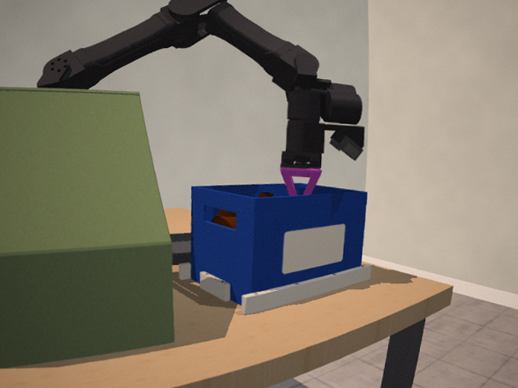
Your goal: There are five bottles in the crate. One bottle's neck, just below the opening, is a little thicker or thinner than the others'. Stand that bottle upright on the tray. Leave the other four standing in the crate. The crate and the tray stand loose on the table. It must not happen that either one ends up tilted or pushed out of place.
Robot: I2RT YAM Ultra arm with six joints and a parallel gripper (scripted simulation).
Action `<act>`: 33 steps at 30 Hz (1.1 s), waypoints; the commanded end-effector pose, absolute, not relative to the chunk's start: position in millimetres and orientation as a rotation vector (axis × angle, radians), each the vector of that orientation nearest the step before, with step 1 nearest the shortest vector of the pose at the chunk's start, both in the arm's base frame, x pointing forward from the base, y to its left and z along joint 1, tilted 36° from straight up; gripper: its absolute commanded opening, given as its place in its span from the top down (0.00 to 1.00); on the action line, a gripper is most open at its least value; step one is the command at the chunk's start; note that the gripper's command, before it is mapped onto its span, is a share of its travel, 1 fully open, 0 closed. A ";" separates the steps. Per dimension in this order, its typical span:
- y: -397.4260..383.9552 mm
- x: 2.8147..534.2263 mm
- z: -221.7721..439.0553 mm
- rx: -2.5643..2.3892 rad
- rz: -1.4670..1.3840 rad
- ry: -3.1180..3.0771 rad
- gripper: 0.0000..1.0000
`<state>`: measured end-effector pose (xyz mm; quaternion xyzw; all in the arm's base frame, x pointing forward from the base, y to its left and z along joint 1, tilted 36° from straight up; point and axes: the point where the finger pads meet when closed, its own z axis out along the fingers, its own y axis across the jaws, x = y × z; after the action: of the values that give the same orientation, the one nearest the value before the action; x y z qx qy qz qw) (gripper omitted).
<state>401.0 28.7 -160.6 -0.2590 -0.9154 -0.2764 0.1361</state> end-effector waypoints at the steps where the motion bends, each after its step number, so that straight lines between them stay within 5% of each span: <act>1: 22.2 403.5 -159.7 -0.774 -0.805 -2.665 0.39; 12: 22.2 403.5 -159.7 -0.774 -0.805 -2.665 0.39; 13: 22.2 403.5 -159.7 -0.774 -0.805 -2.665 1.00; 33: 20.3 415.0 -155.4 -0.768 -0.819 -2.694 1.00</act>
<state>400.9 28.3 -161.4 -0.2593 -0.9157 -0.2759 0.1348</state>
